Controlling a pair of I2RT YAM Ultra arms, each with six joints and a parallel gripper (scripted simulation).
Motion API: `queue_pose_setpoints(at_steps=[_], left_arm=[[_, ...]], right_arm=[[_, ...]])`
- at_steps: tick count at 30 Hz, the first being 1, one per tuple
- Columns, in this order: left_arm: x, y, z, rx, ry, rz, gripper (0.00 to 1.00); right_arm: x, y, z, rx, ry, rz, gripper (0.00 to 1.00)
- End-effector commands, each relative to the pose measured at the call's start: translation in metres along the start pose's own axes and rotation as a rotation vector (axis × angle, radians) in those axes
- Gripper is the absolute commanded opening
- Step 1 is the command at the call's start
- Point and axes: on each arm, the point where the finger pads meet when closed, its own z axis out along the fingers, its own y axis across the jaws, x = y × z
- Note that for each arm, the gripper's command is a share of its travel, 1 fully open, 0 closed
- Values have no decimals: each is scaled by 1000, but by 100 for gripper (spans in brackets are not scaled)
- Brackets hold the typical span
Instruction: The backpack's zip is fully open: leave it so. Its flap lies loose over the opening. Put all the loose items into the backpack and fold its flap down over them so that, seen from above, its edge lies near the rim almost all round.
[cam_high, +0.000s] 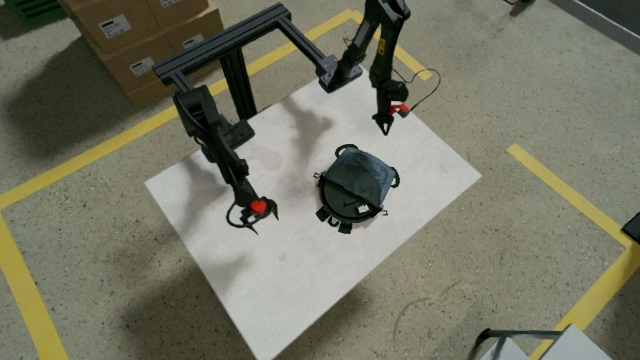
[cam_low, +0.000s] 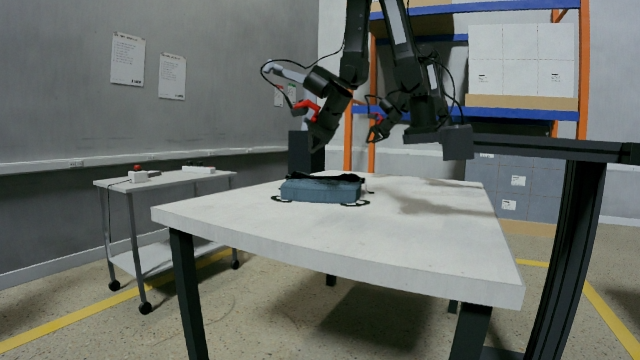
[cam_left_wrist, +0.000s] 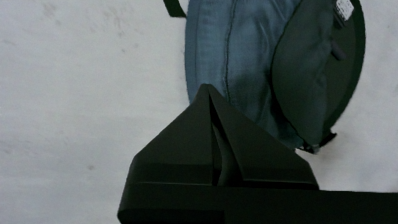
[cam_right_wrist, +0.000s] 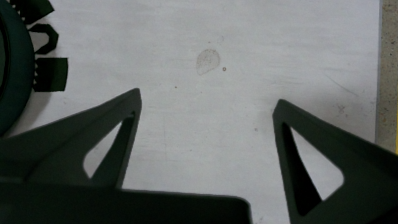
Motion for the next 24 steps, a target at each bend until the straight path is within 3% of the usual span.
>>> queue_pose_setpoints(at_steps=[1,18,24], left_arm=[[20,-23,4,86,35,-155,0],[93,-87,14,310,207,-554,0],[92,-90,19,307,203,-573,0]], right_arm=[[-9,-1,-1,4,-23,3,90],[-14,3,-4,5,-45,2,90],[-9,5,-5,2,-35,1,90]])
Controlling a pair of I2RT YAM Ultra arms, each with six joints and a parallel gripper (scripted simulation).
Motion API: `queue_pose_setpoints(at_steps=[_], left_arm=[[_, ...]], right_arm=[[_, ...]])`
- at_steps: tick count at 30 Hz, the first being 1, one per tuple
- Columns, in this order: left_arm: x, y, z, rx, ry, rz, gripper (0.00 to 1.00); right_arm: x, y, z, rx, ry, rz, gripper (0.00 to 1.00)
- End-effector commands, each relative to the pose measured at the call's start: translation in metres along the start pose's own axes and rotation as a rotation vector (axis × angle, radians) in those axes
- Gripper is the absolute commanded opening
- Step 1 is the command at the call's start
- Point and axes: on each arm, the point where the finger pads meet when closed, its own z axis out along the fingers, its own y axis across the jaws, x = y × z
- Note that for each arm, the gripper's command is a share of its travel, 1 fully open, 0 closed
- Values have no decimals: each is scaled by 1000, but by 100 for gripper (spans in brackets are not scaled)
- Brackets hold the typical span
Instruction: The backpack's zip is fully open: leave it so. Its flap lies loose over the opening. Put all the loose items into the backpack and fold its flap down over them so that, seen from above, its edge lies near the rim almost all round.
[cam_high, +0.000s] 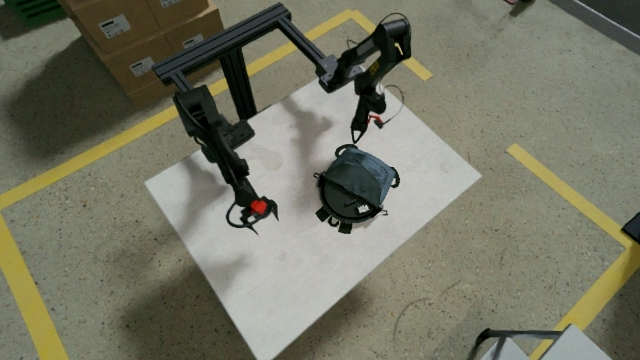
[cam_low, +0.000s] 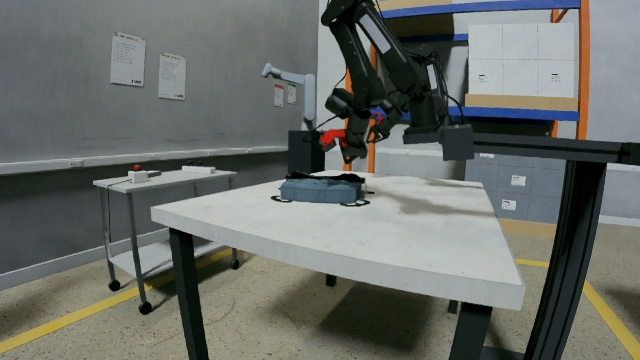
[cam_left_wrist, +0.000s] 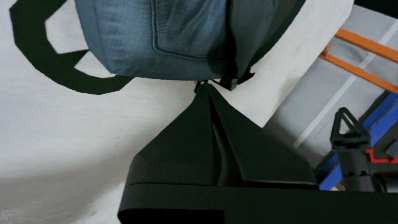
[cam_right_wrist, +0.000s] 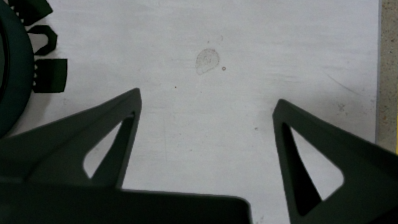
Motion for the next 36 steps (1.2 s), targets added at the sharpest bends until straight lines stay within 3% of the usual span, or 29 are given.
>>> queue_pose_setpoints(at_steps=[1,5,9,14,27,36], left_arm=[[-7,-21,2,106,-73,-27,0],[-25,-12,26,136,-109,-26,0],[-24,2,44,145,-95,-24,0],[-22,0,46,147,-86,-16,0],[-22,-12,87,120,-82,-21,0],[-14,-7,78,115,-76,-22,0]], right_arm=[[-8,2,-1,-3,-25,-5,90],[-8,2,-2,-3,-25,-5,90],[-8,3,-2,-3,-25,-5,90],[-8,3,-2,-3,-25,-5,90],[-7,4,-2,-3,-25,-5,90],[-7,5,-3,-3,-25,-5,90]])
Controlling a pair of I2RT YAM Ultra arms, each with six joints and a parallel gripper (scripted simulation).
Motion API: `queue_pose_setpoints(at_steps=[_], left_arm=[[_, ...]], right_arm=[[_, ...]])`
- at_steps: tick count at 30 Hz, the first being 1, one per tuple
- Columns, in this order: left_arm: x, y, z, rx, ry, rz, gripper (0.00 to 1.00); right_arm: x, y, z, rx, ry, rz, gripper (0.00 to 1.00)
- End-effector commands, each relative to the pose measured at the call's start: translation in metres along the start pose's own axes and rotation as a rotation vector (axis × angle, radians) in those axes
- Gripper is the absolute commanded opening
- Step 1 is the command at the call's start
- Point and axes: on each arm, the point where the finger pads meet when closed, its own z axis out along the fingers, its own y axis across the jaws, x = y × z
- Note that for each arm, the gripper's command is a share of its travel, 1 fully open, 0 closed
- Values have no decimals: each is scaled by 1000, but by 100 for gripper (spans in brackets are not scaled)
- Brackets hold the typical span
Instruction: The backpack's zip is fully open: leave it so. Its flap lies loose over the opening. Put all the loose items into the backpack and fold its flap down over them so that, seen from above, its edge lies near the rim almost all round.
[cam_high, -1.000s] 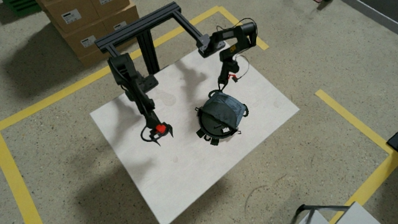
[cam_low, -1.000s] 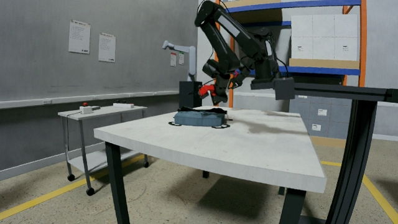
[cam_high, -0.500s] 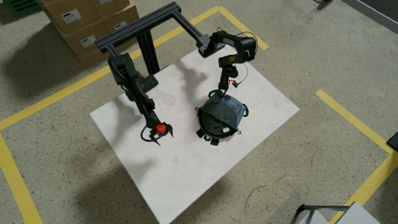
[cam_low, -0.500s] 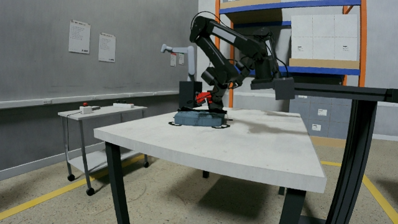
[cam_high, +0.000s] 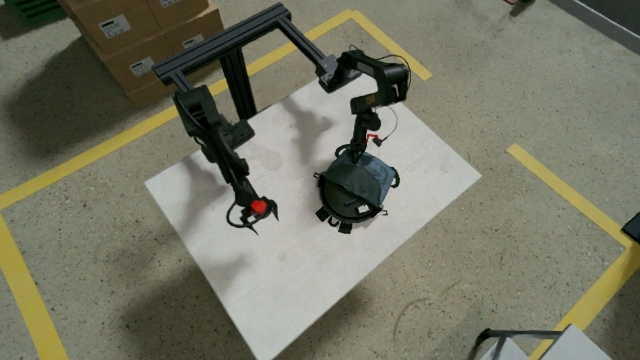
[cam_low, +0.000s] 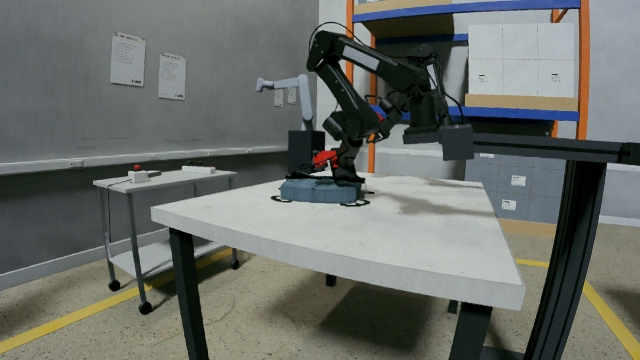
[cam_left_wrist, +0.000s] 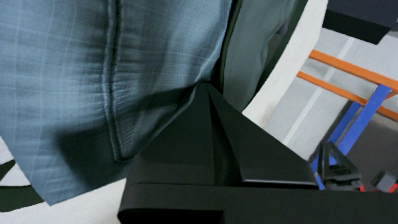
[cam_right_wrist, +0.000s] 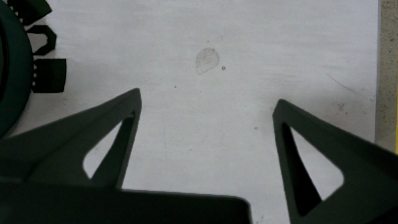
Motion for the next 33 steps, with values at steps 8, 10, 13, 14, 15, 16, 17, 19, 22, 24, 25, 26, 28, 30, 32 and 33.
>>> queue_pose_setpoints(at_steps=[8,10,13,14,15,16,17,19,22,24,25,26,28,30,32,33], left_arm=[[1,-8,6,25,-8,13,0],[0,-10,7,29,-10,14,0],[0,-12,9,30,-10,15,0],[2,-7,10,15,-3,9,0],[4,-2,11,1,5,5,0],[4,-3,12,2,4,5,0],[2,-7,13,10,0,8,0],[3,-7,15,8,1,7,0],[3,-8,17,10,0,7,0],[3,-8,19,8,1,7,0],[4,-6,21,2,4,5,0],[4,-7,21,4,3,6,0],[4,-7,21,4,3,6,0],[-1,-18,22,27,-7,13,0],[2,-12,25,12,-1,8,0],[4,-9,26,6,2,6,0]], right_arm=[[-7,5,-3,-6,-26,-5,90],[-7,5,-3,-6,-26,-5,90],[-7,5,-3,-6,-26,-5,90],[-7,5,-3,-6,-26,-5,90],[-7,5,-3,-6,-26,-5,90],[-7,5,-3,-6,-26,-5,90],[-7,5,-3,-6,-26,-5,90],[-7,5,-3,-6,-26,-5,90],[-7,5,-3,-6,-26,-5,90],[-7,5,-3,-6,-26,-5,90],[-7,5,-3,-6,-26,-5,90],[-7,5,-3,-6,-26,-5,90],[-7,5,-3,-6,-26,-5,90],[-7,5,-3,-6,-26,-5,90],[-7,5,-3,-6,-26,-5,90],[-7,5,-3,-6,-26,-5,90]])
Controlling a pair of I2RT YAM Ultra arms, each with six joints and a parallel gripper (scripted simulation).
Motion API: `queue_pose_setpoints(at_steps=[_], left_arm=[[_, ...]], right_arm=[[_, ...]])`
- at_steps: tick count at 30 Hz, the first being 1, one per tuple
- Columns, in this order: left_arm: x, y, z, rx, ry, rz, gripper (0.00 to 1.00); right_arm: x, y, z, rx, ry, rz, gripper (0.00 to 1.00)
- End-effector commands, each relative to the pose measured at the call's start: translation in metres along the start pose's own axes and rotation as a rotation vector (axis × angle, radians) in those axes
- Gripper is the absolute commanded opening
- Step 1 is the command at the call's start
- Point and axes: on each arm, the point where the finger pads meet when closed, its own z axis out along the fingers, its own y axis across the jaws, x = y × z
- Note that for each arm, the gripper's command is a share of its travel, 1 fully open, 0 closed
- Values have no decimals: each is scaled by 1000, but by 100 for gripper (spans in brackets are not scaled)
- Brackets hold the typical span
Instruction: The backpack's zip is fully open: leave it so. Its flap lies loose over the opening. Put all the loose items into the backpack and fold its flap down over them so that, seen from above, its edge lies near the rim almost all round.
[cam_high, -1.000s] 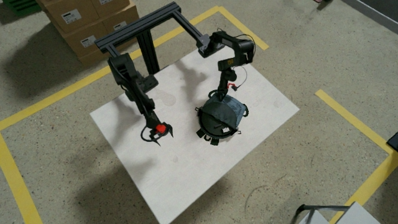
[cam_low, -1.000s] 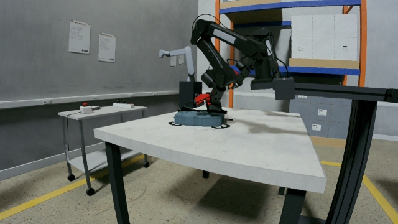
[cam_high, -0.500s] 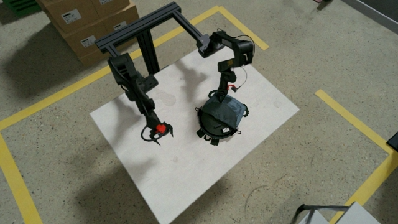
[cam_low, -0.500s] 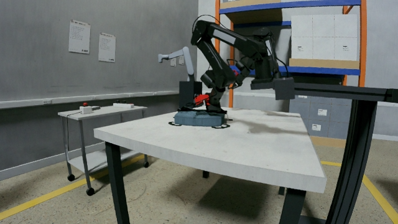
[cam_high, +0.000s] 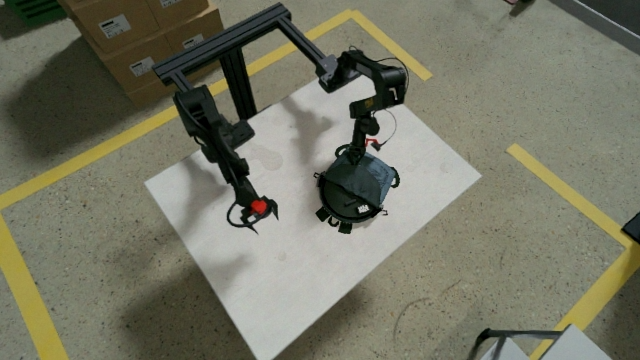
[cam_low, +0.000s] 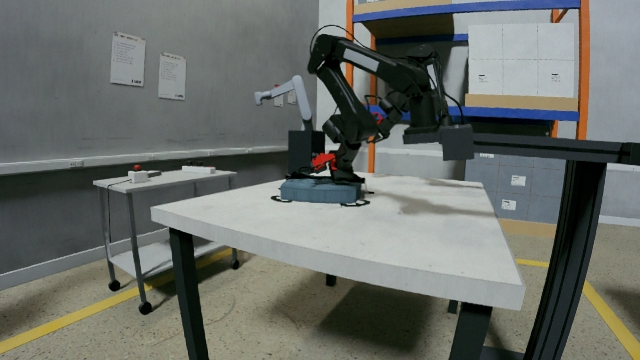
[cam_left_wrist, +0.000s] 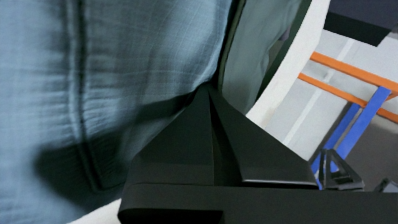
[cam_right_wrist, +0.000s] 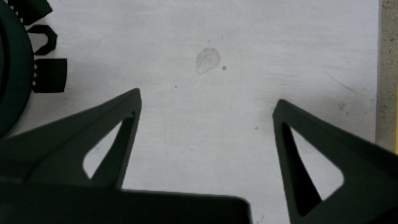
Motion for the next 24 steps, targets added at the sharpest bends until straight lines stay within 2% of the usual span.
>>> queue_pose_setpoints(at_steps=[1,12,13,21,24], left_arm=[[4,-4,9,2,7,7,0],[4,-5,17,-1,8,7,0],[-2,-20,17,31,-7,18,0],[12,3,9,-25,20,3,0],[8,-8,6,-6,11,7,0]], right_arm=[[-7,4,-3,-6,-26,-4,90],[-7,4,-3,-6,-26,-4,90],[-7,4,-3,-6,-26,-4,90],[-7,4,-3,-6,-26,-4,90],[-7,4,-3,-6,-26,-4,90]])
